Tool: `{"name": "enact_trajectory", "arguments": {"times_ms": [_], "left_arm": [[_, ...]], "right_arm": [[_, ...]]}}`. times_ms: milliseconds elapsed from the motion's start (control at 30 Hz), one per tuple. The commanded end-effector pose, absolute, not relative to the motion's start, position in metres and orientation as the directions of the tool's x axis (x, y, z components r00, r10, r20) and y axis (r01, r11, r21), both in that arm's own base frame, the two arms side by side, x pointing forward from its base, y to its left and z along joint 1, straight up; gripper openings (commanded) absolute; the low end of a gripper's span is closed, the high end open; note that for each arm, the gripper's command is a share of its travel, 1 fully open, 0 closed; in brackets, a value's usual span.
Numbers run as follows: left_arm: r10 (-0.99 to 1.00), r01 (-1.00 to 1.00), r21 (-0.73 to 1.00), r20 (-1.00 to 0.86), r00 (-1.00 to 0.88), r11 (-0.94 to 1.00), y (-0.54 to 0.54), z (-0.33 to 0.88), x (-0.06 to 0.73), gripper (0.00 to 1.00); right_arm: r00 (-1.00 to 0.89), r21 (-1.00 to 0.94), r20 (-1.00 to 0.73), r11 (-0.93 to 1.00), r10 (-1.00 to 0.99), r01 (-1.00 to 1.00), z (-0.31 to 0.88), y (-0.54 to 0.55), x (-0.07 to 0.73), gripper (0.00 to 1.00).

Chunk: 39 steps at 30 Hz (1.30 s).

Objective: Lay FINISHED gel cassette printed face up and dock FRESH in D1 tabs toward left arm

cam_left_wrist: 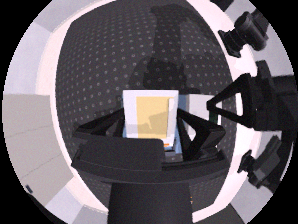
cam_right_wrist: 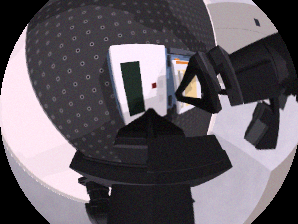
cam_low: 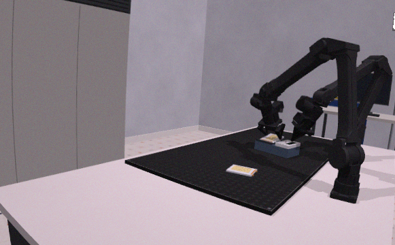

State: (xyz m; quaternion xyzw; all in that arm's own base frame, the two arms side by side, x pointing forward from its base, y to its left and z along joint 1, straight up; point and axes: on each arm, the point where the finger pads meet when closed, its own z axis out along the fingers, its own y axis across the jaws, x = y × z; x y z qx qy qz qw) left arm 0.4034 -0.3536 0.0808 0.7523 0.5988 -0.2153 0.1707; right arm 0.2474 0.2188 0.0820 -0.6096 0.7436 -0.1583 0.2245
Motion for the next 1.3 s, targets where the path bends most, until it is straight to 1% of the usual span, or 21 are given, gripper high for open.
{"name": "enact_trajectory", "arguments": {"times_ms": [0, 1267], "left_arm": [[0.822, 0.974, 0.015, -0.533, 0.199, -0.226, -0.3522, 0.0821, 0.4073, 0.00], [0.822, 0.974, 0.015, -0.533, 0.199, -0.226, -0.3467, 0.0821, 0.4086, 0.00]], "right_arm": [[-0.157, -0.416, 0.007, 0.140, -0.988, -0.899, 0.0157, 0.1832, 0.2174, 0.00], [-0.157, -0.416, 0.007, 0.140, -0.988, -0.899, 0.0157, 0.1832, 0.2174, 0.00]]}}
